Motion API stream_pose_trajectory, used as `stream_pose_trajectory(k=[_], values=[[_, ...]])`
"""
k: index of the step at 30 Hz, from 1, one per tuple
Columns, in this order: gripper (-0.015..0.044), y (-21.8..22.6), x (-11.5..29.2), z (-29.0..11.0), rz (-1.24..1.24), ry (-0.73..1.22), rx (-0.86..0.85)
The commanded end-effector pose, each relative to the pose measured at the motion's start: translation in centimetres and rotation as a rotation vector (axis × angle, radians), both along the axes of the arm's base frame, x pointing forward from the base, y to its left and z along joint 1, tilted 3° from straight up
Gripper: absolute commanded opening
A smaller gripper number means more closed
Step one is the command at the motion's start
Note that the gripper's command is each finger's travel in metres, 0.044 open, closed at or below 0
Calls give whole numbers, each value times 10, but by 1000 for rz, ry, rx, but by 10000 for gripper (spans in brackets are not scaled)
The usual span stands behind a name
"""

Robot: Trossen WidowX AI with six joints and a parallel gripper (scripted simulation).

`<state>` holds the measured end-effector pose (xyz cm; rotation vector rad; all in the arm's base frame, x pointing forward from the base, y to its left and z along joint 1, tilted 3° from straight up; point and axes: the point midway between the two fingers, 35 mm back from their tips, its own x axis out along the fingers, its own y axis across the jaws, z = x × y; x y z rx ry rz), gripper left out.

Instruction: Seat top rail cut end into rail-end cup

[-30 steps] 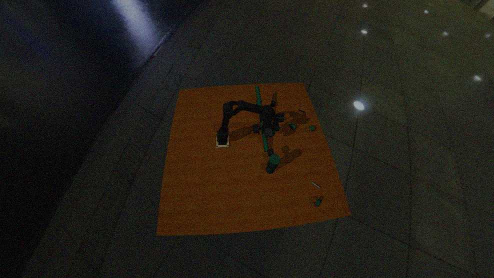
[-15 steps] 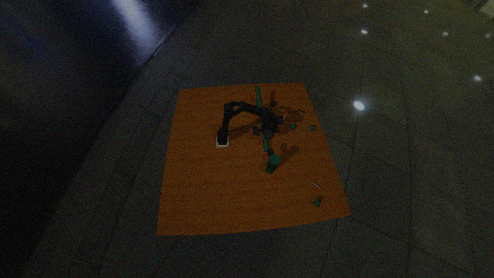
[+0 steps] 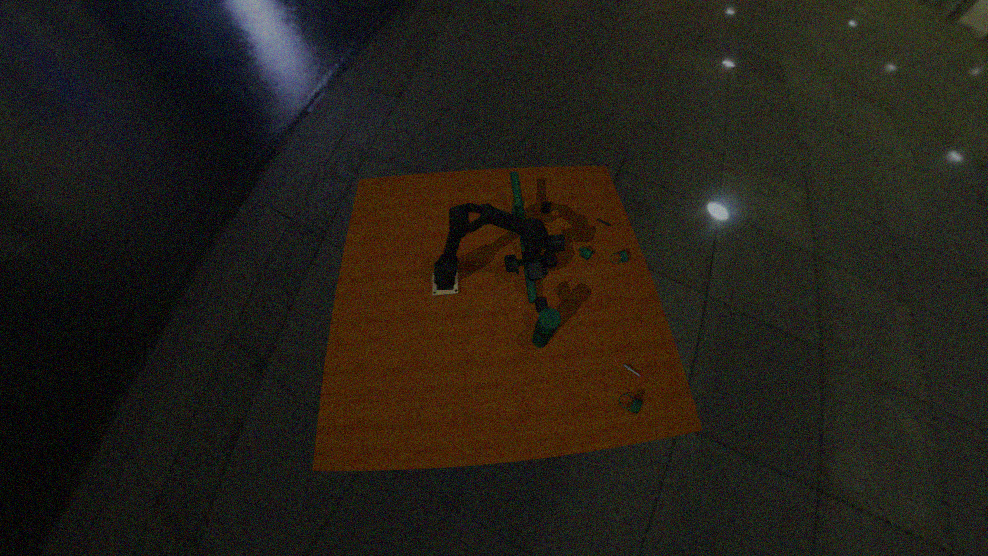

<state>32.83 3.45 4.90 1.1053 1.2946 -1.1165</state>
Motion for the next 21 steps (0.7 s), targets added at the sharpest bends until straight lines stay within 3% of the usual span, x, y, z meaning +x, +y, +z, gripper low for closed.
stream_pose_trajectory(k=[1, 8, 13, 17, 21], values=[[309, 0, -1, -3, -6, 6, -3], [125, 0, -1, -3, -6, 6, -3], [92, 0, -1, -3, -6, 6, -3], [0, 0, -1, 2, -6, 6, -3], [0, -1, 0, 6, -6, 5, -11]])
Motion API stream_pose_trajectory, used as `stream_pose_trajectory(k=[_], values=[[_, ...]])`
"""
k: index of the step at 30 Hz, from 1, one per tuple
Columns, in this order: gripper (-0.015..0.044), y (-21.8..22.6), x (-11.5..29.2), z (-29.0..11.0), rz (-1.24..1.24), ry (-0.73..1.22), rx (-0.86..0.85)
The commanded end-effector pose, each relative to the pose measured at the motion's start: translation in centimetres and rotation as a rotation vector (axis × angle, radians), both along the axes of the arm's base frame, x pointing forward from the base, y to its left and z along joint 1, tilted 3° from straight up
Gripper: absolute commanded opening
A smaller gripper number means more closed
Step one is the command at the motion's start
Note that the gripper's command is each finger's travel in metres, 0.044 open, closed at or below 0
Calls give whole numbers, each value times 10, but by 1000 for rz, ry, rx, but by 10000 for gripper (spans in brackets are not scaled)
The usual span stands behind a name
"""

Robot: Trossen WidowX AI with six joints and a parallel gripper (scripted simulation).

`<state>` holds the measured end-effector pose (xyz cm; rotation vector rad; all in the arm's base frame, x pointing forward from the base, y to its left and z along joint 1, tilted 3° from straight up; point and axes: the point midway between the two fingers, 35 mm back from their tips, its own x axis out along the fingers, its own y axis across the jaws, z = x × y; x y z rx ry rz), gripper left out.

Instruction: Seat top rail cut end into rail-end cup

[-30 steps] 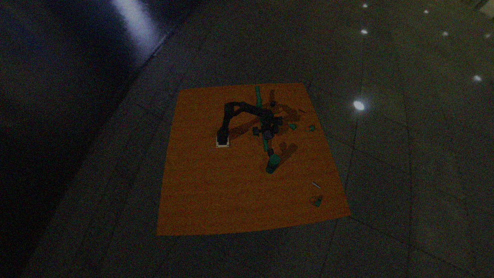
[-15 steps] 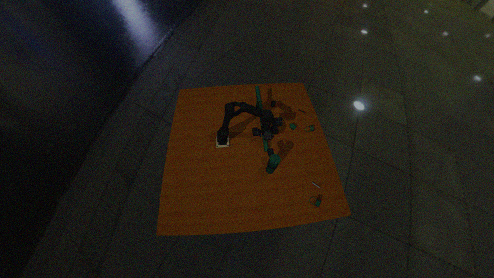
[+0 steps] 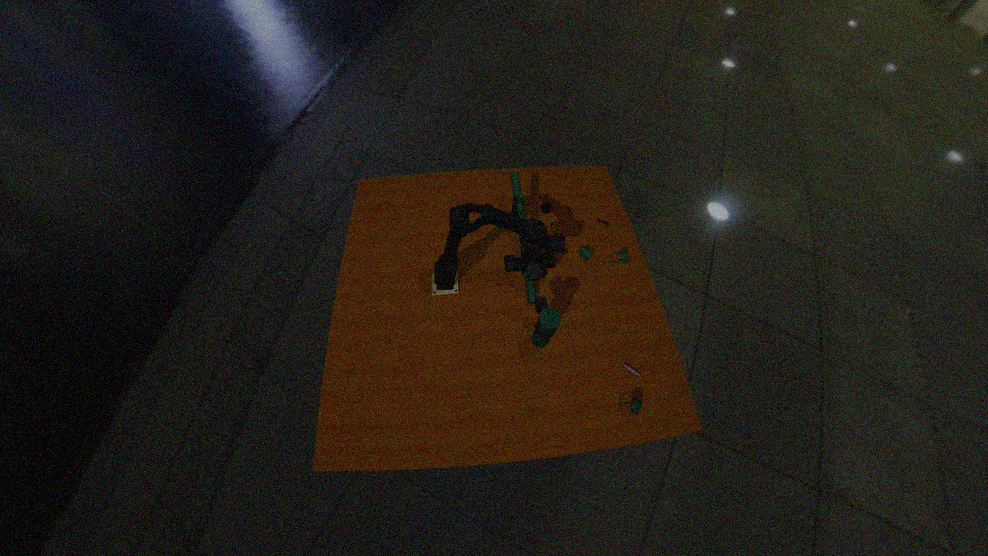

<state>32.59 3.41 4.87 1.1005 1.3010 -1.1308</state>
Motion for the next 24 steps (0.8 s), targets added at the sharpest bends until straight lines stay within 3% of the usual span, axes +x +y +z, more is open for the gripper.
stream_pose_trajectory(k=[1, 16, 24], values=[[0, -1, 3, 8, -1, -9, -16], [0, -18, 8, 74, 17, -39, -245], [0, -19, 8, 77, 18, -41, -256]])
